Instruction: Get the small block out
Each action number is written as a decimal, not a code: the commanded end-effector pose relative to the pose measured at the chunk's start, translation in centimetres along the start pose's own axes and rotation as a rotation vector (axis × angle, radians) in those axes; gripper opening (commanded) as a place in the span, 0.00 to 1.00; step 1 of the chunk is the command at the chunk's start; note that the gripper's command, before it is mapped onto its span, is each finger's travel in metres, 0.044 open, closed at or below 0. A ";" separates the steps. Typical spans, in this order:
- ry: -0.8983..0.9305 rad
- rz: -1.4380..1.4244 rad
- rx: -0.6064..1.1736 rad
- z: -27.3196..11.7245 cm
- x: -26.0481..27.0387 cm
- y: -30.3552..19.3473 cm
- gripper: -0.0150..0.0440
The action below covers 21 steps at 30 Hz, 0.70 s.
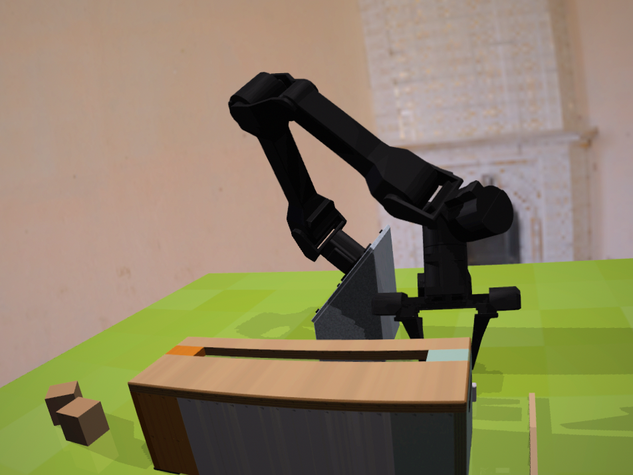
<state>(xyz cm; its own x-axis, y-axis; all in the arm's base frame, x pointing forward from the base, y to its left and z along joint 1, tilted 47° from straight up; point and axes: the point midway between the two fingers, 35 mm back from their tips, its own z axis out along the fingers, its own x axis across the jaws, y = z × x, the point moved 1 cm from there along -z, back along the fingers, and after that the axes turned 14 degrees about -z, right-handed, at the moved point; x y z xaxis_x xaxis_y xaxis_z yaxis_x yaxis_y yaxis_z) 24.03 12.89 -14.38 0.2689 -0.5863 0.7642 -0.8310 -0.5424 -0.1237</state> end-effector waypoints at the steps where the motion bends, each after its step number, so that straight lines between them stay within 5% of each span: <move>1: 0.005 -0.002 0.006 0.6 0.1 0.3 0.74; 21: 0.004 -0.003 0.006 3.6 -0.3 1.6 0.74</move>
<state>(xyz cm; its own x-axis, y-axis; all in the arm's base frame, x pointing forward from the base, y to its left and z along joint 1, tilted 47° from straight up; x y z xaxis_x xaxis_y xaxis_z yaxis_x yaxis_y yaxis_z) 24.55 10.88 -16.74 0.2654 -0.5917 0.7612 -0.8265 -0.5462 -0.1364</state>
